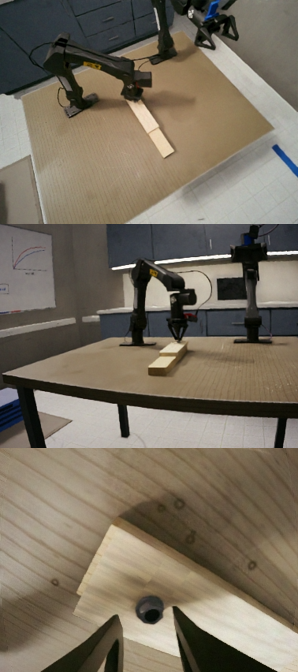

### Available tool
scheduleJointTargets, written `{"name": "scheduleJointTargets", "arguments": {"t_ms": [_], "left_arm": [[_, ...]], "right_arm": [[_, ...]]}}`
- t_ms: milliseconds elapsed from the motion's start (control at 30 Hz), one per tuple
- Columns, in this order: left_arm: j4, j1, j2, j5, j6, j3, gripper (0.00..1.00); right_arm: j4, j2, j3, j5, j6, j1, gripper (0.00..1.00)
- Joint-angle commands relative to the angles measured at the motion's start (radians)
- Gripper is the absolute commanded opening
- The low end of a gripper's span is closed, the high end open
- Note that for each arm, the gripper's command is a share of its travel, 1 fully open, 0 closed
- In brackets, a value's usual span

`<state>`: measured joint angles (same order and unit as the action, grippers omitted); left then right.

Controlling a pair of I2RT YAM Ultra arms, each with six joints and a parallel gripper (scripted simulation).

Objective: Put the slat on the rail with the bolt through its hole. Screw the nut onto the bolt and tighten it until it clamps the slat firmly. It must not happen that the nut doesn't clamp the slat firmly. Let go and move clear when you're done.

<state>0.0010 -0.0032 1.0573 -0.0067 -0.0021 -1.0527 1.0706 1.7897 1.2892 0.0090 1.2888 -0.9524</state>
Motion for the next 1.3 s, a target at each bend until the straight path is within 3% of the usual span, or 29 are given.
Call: {"name": "scheduleJointTargets", "arguments": {"t_ms": [0, 1267], "left_arm": [[0.005, 0.000, -0.002, 0.000, 0.000, -0.005, 1.00], [0.005, 0.000, -0.002, 0.000, 0.000, -0.005, 1.00]], "right_arm": [[0.003, 0.011, 0.016, -0.018, 0.006, 0.007, 0.34], [-0.031, 0.021, -0.009, -0.018, 0.005, 0.006, 0.34]]}}
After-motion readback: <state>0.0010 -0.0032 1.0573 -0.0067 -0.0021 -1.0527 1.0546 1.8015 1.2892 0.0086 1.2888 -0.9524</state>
